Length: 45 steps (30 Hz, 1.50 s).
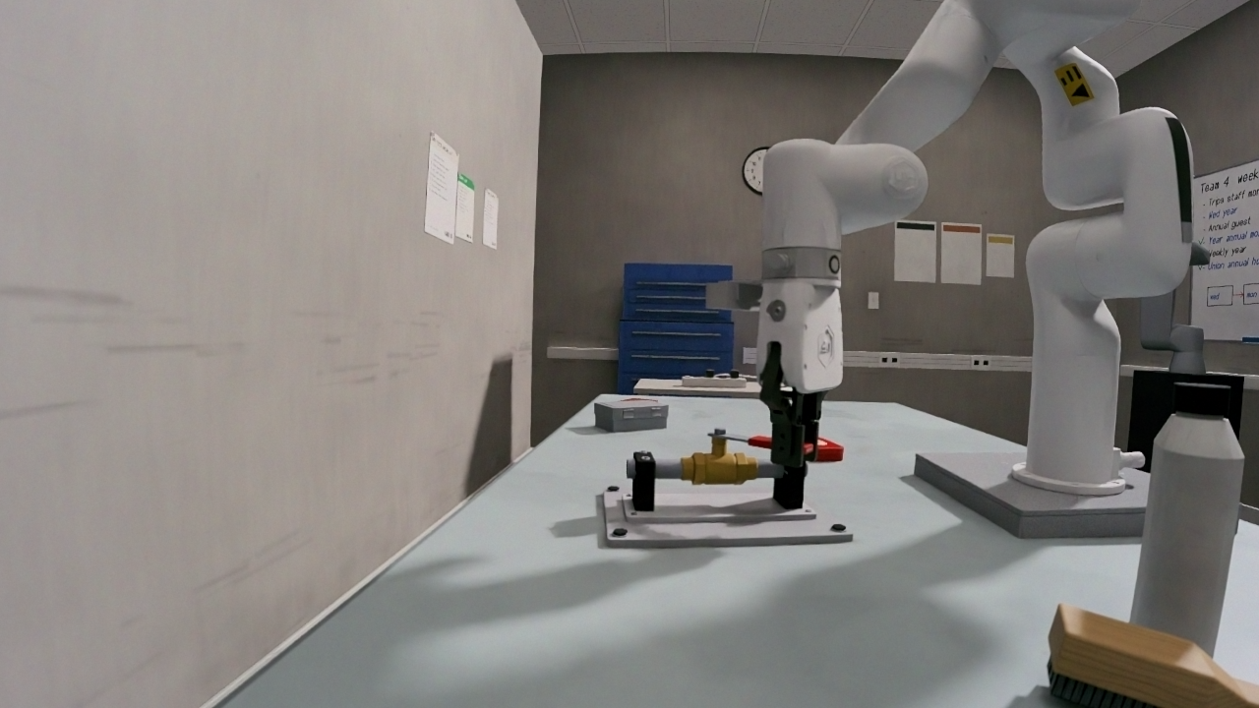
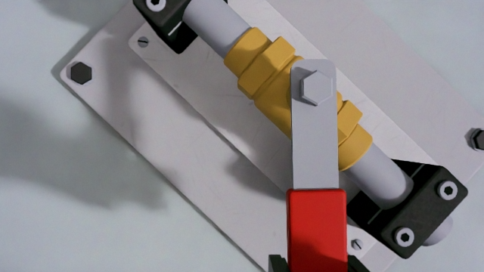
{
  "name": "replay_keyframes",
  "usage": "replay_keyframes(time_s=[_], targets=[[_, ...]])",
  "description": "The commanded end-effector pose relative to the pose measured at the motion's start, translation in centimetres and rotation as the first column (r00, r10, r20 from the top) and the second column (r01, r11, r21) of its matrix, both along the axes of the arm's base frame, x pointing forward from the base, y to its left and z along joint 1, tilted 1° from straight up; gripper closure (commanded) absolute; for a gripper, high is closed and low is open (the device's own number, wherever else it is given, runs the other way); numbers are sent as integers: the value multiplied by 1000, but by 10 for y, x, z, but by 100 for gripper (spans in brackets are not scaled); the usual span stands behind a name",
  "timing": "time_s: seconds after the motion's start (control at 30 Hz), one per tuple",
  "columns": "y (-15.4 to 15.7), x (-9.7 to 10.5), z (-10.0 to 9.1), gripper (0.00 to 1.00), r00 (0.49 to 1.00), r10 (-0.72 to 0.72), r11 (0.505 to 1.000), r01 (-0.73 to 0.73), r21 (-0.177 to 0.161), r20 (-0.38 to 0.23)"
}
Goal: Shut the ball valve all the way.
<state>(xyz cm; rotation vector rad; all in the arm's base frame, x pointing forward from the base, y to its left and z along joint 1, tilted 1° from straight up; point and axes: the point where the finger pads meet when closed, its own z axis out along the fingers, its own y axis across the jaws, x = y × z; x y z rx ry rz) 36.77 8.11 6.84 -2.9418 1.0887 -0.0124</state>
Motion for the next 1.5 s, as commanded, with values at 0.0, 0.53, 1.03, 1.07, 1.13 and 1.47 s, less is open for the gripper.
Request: replay_keyframes(time_s=[0.0,0.53,1.03,1.07,1.13,1.47], targets=[[1,3,2,100,1000,-9,1000,9,2,6],[7,8,2,100,994,-107,994,107,3,6],[12,14,2,100,981,-196,981,196,5,5],[13,15,2,100,979,-204,979,204,5,5],[13,15,2,100,978,-210,978,210,5,5],[16,19,2,100,964,-265,964,265,6,4]])
